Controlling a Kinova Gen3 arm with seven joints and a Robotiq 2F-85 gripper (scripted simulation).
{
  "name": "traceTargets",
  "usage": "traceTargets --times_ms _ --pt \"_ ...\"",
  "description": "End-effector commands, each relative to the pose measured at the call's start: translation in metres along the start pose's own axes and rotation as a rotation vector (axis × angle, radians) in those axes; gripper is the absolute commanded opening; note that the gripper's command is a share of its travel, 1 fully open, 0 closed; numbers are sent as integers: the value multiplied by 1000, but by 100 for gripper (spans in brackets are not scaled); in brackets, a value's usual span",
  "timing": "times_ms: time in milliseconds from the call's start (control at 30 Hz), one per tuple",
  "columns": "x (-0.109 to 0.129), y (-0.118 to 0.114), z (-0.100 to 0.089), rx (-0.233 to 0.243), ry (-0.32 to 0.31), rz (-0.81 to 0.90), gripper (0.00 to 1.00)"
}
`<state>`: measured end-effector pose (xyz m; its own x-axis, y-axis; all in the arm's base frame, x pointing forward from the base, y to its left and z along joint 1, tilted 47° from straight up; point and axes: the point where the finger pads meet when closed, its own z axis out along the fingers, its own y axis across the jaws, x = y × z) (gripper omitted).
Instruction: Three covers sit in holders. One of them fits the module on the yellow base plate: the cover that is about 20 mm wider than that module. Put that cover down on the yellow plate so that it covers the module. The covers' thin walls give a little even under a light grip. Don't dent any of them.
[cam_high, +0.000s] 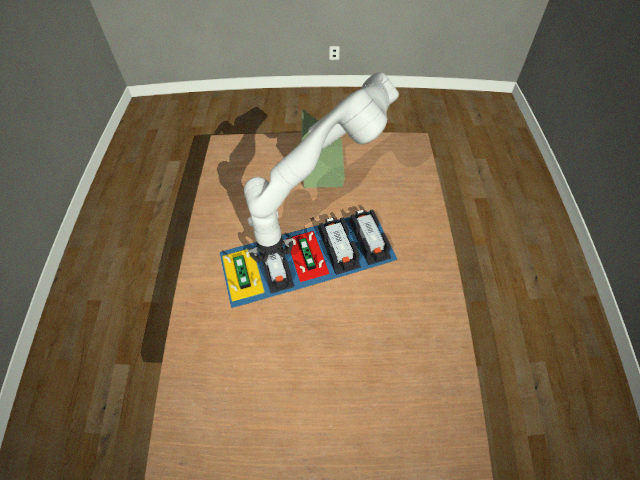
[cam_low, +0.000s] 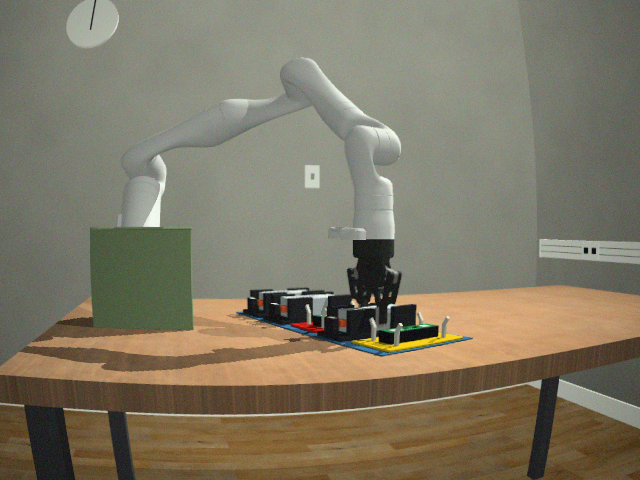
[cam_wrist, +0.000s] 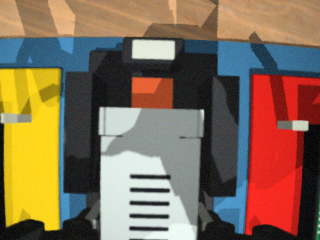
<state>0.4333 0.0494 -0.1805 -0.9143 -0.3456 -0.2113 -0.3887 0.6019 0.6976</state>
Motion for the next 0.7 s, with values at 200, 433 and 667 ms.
traceTargets --times_ms 200,433,667 --pt "0 -1 -1 1 -1 0 0" --pt "0 -1 -1 1 -1 0 100" --pt "0 -1 -1 1 -1 0 100"
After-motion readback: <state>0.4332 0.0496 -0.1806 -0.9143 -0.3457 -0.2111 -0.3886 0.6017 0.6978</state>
